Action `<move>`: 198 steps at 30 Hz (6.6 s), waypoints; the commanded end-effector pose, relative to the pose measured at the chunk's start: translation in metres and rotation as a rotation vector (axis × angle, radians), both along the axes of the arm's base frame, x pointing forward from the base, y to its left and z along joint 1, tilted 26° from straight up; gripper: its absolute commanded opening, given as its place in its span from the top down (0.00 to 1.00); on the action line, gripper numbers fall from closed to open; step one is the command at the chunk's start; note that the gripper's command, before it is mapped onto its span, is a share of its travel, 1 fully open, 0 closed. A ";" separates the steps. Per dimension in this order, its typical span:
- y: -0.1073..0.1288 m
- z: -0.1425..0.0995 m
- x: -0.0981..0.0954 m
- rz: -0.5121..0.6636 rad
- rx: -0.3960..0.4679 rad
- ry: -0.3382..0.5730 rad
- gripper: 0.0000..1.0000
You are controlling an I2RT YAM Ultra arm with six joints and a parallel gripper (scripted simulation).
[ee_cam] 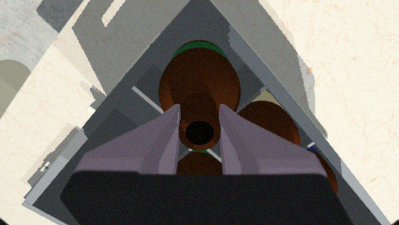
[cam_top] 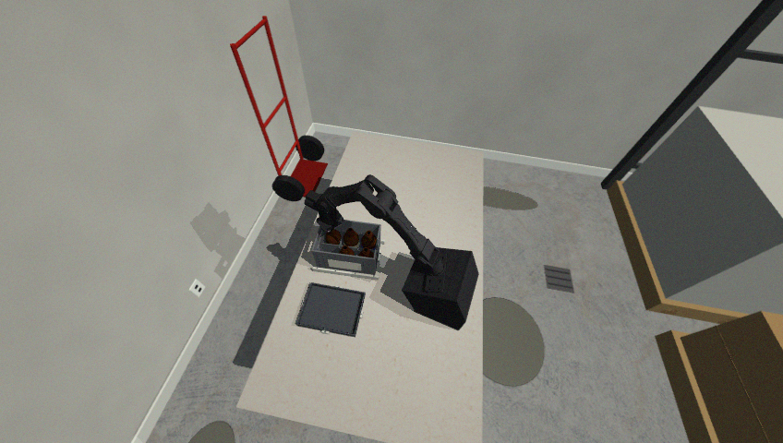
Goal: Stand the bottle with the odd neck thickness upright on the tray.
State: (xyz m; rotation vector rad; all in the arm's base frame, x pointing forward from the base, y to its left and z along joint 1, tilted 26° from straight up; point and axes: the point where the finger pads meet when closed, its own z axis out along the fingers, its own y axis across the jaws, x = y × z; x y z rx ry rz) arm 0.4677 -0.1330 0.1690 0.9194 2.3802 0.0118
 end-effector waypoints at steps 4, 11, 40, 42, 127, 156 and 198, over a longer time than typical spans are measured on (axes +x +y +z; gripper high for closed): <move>-0.005 0.038 -0.004 -0.007 -0.028 -0.054 1.00; -0.006 0.046 -0.008 -0.009 -0.026 -0.055 1.00; -0.005 0.059 -0.015 -0.010 -0.026 -0.055 1.00; -0.005 0.059 -0.015 -0.010 -0.026 -0.055 1.00; -0.005 0.073 -0.020 -0.009 -0.026 -0.055 1.00; -0.003 0.099 -0.031 -0.009 -0.025 -0.055 1.00; -0.002 0.107 -0.032 -0.007 -0.027 -0.063 1.00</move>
